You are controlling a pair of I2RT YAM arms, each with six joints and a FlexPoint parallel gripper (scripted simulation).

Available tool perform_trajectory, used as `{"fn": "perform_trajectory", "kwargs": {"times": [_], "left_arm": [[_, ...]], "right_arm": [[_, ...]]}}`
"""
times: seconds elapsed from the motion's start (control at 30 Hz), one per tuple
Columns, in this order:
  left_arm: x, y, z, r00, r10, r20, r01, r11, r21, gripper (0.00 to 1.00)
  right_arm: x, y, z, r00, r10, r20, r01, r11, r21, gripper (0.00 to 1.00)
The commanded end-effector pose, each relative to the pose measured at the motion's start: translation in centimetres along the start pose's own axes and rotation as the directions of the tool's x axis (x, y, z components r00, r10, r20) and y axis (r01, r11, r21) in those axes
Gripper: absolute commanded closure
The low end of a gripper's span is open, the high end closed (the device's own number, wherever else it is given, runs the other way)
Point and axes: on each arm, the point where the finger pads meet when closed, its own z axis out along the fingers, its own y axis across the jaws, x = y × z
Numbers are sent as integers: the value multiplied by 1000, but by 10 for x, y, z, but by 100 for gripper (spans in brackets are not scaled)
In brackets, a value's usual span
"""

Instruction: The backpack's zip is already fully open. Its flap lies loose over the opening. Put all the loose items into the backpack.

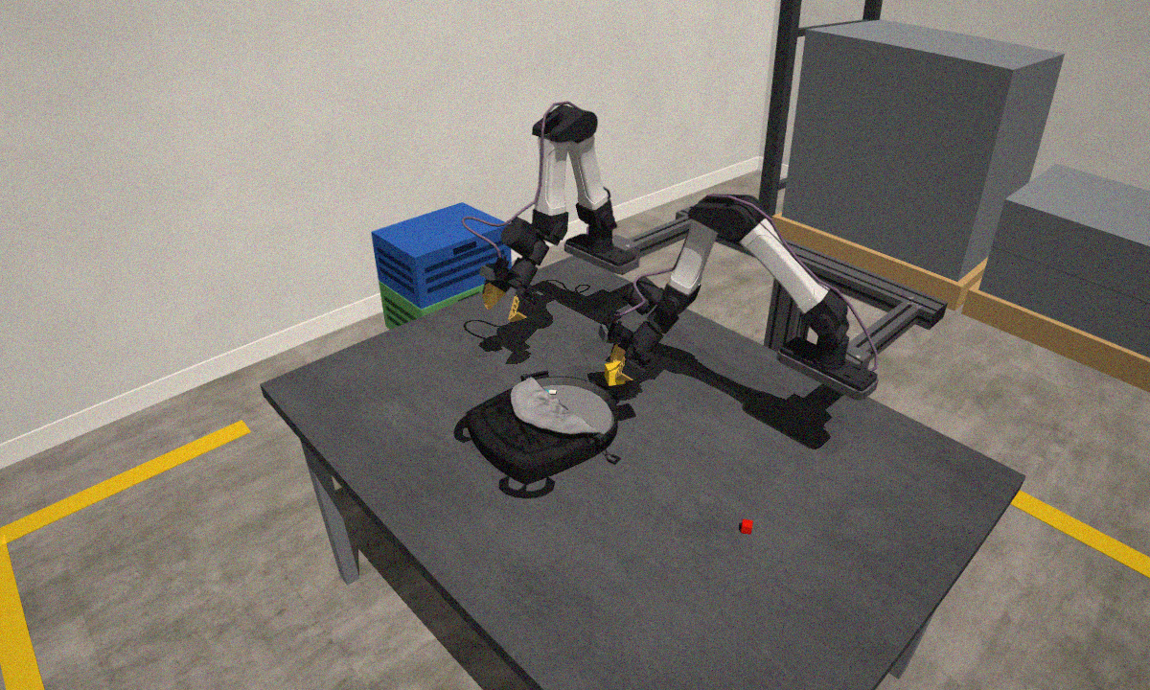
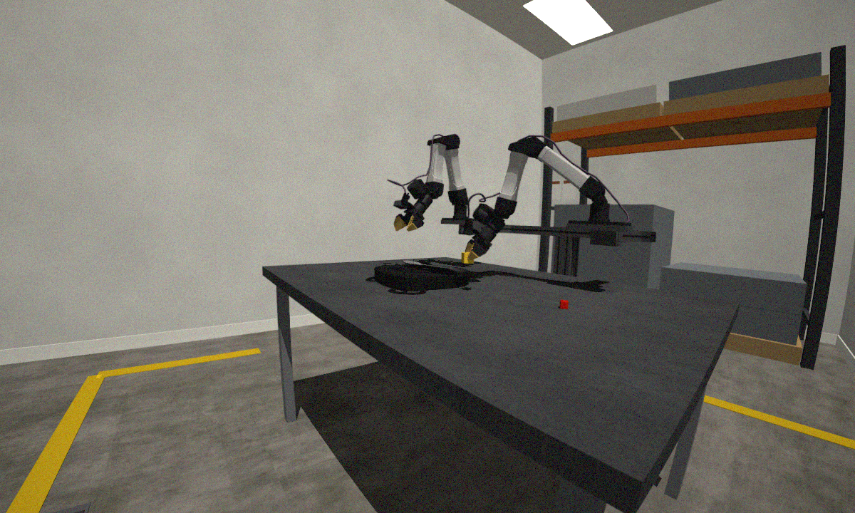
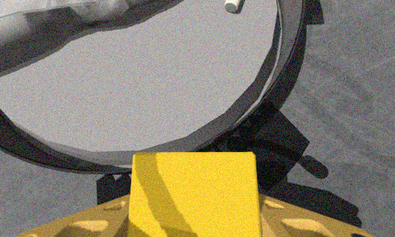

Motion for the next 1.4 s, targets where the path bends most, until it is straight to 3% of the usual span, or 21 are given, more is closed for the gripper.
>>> {"fn": "perform_trajectory", "kwargs": {"times": [0.0, 0.37, 0.43, 0.73, 0.8, 0.93, 0.97, 1.03, 1.07, 1.1, 1.37], "left_arm": [[-32, -18, -13, 997, -44, 66, 41, 998, 41, 66], [-32, -18, -13, 997, -44, 66, 41, 998, 41, 66], [-17, -7, -16, 998, -34, 51, 32, 999, 30, 66], [-36, -12, -10, 997, -42, 64, 39, 998, 49, 66], [-11, 1, 10, 1000, -4, 6, 4, 1000, 5, 66], [-15, 2, 14, 1000, -2, 1, 2, 1000, 1, 66], [-45, -9, 0, 998, -28, 48, 26, 999, 34, 66], [-46, -7, 7, 999, -26, 40, 24, 999, 31, 66], [-26, 1, 22, 1000, -2, 4, 2, 1000, 4, 66], [-27, 2, 25, 1000, -1, 1, 1, 1000, 2, 66], [-59, -2, 36, 1000, -11, 19, 11, 1000, 15, 66]], "right_arm": [[-12, -2, -1, 999, 0, 34, 0, 1000, -2, 10], [-12, -2, -1, 999, 0, 34, 0, 1000, -2, 10], [-12, -2, -1, 999, 0, 34, 0, 1000, -2, 10], [-12, -2, -1, 999, 0, 34, 0, 1000, -2, 10], [-12, -2, -1, 999, 0, 34, 0, 1000, -2, 10], [-12, -2, -1, 999, 0, 34, 0, 1000, -2, 10], [-12, -2, -1, 999, 0, 34, 0, 1000, -2, 10], [-12, -2, -1, 999, 0, 34, 0, 1000, -2, 10], [-12, -2, -1, 999, 0, 34, 0, 1000, -2, 10], [-12, -2, -1, 999, 0, 34, 0, 1000, -2, 10], [-12, -2, -1, 999, 0, 34, 0, 1000, -2, 10]]}}
